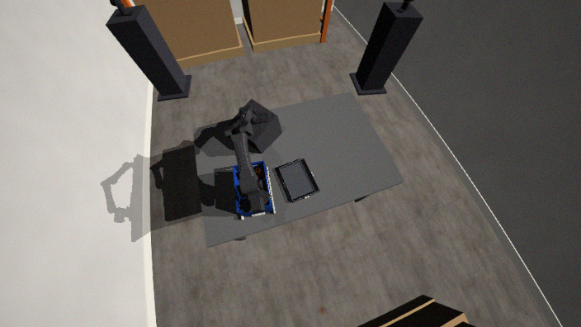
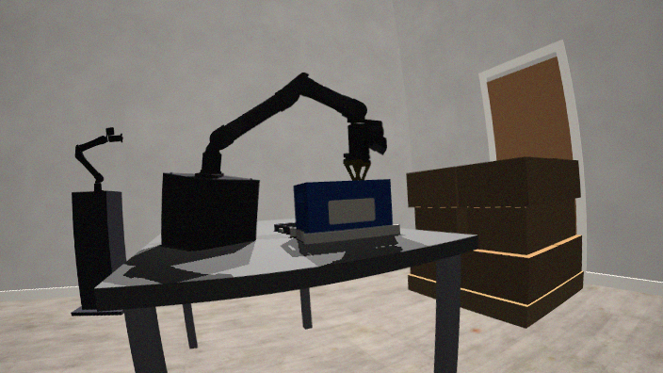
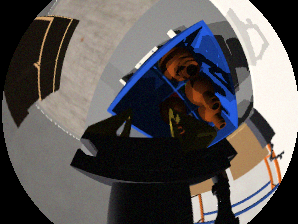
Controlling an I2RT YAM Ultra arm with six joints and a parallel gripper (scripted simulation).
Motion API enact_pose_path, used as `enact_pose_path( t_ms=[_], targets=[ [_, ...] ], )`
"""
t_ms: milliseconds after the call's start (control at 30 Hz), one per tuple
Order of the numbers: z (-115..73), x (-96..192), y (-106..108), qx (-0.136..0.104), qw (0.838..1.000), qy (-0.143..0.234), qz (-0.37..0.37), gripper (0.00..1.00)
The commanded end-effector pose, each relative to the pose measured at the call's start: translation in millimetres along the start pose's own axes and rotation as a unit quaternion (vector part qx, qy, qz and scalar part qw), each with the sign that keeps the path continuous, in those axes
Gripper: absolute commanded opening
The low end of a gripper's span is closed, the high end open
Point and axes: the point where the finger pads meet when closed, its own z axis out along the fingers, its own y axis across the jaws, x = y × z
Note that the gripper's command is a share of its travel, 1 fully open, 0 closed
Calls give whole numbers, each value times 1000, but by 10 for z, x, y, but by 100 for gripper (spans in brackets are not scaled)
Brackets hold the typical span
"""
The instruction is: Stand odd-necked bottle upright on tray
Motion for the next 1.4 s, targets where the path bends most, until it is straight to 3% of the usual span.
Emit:
enact_pose_path(
  t_ms=[0,400,533,633,1367],
  targets=[
    [-239,-108,62,-19,1000,-20,1,61],
    [-228,-105,62,-18,1000,-19,1,61],
    [-99,-75,60,-9,1000,-9,-1,61],
    [-183,-103,78,-15,1000,-16,0,61],
    [-174,-106,87,-14,1000,-15,0,61]
  ],
)
